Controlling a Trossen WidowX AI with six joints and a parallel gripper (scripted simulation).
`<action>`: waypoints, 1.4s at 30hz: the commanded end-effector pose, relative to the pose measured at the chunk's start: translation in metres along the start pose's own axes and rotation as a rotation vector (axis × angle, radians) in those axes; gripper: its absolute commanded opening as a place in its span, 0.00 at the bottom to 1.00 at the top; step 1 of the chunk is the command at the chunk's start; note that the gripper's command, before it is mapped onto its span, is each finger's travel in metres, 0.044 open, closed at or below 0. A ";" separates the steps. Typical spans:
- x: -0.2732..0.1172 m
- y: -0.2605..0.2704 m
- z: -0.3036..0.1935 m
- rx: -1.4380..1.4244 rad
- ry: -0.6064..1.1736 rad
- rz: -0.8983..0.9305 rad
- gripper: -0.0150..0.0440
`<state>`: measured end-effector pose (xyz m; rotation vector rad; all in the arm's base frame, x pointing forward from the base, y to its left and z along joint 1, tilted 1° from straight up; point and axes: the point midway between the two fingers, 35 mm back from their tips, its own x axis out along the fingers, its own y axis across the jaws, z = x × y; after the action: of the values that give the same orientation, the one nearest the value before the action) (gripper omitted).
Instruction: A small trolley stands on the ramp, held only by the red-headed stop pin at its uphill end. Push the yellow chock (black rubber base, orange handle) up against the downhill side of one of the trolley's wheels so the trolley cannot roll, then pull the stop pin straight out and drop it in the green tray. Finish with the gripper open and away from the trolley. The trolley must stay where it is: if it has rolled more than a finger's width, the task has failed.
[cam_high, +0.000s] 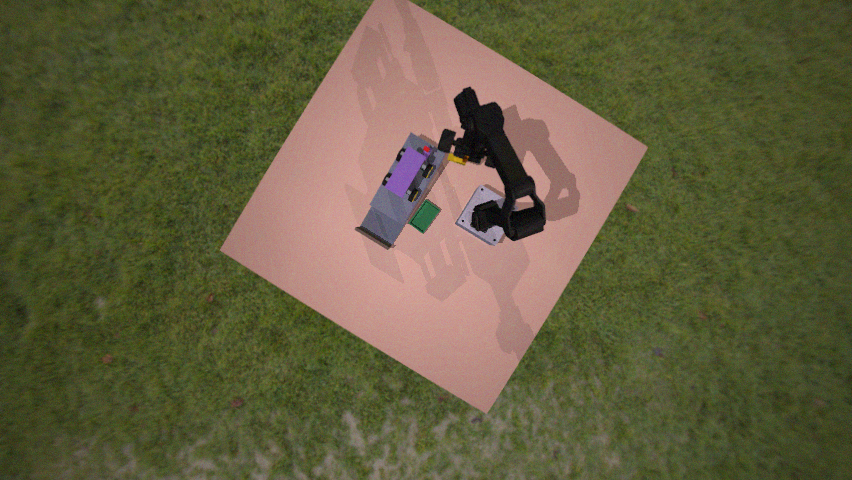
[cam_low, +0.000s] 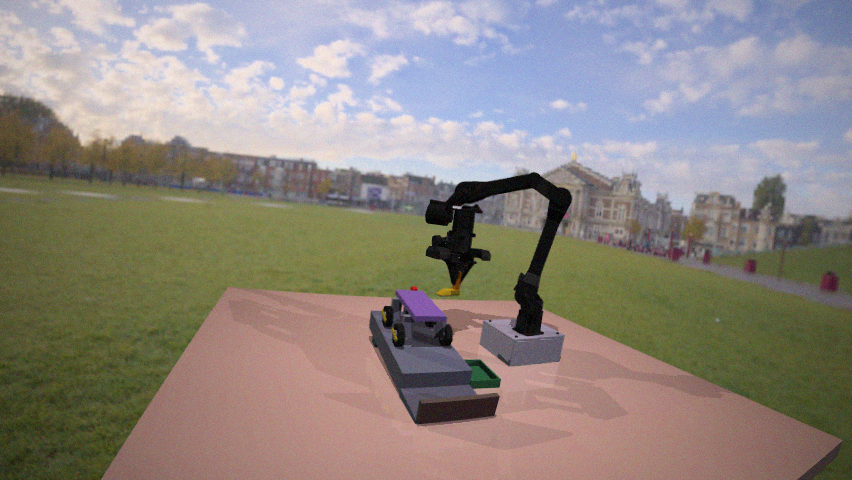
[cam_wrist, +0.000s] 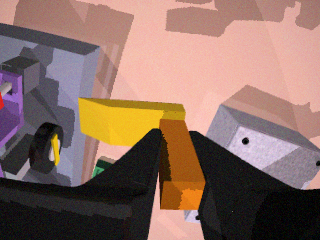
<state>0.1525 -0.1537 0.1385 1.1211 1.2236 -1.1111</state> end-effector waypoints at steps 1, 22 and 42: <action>-0.002 0.001 0.001 -0.004 0.000 0.004 0.25; -0.002 0.001 0.001 -0.686 -0.004 0.005 0.25; -0.002 0.001 0.000 -1.362 -0.008 0.006 0.25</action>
<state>0.1529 -0.1540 0.1404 0.1185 1.5289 -0.1484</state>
